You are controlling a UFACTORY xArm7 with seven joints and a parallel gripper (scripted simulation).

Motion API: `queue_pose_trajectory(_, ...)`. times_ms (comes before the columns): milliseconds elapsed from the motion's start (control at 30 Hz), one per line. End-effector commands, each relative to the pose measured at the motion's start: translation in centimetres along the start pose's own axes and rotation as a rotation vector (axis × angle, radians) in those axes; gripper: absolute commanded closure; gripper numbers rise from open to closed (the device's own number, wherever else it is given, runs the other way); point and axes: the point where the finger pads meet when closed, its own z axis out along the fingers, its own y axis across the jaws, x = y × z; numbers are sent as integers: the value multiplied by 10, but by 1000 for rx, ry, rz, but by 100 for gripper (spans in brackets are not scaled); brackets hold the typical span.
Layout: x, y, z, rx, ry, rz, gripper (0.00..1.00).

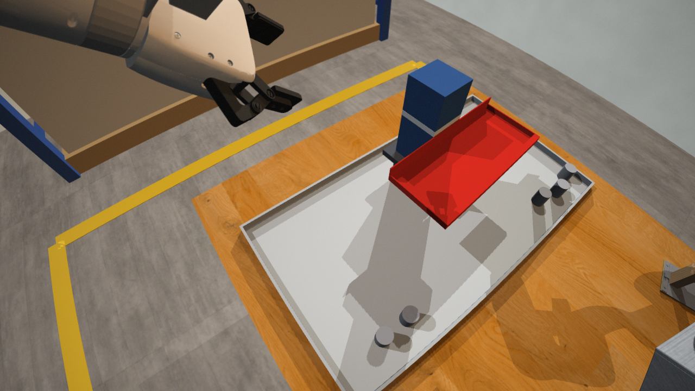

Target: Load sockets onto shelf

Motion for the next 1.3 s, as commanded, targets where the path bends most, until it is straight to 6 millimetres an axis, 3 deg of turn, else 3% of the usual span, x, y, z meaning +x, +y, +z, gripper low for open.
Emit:
queue_pose_trajectory(0,23,-23,7,-17,-46,-29,0)
queue_pose_trajectory(33,39,-36,14,-32,-56,-44,0)
queue_pose_trajectory(100,39,-36,14,-32,-56,-44,0)
queue_pose_trajectory(133,55,-47,22,-48,-66,-60,0)
queue_pose_trajectory(167,55,-47,22,-48,-66,-60,0)
queue_pose_trajectory(200,73,-58,32,-64,-78,-76,0)
queue_pose_trajectory(233,73,-58,32,-64,-78,-76,0)
queue_pose_trajectory(267,91,-67,42,-81,-91,-93,0)
queue_pose_trajectory(300,91,-67,42,-81,-91,-93,0)
queue_pose_trajectory(333,109,-75,53,-98,-104,-110,0)
queue_pose_trajectory(367,109,-75,53,-98,-104,-110,0)
queue_pose_trajectory(400,128,-80,65,-116,-119,-128,0)
queue_pose_trajectory(533,128,-80,65,-116,-119,-128,0)
queue_pose_trajectory(600,165,-86,91,-151,-153,-164,0)
queue_pose_trajectory(667,165,-86,91,-151,-153,-164,0)
queue_pose_trajectory(700,183,-85,105,-168,-172,-182,0)
queue_pose_trajectory(767,183,-85,105,-168,-172,-182,0)
queue_pose_trajectory(800,200,-83,119,-185,-192,-201,0)
queue_pose_trajectory(833,200,-83,119,-185,-192,-201,0)
queue_pose_trajectory(933,233,-72,147,-218,-237,-238,0)
queue_pose_trajectory(1000,233,-72,147,-218,-237,-238,0)
queue_pose_trajectory(1033,247,-64,160,-233,-261,-256,0)
queue_pose_trajectory(1100,247,-64,160,-233,-261,-256,0)
queue_pose_trajectory(1200,272,-43,185,-259,-312,-293,0)
queue_pose_trajectory(1267,272,-43,185,-259,-312,-293,0)
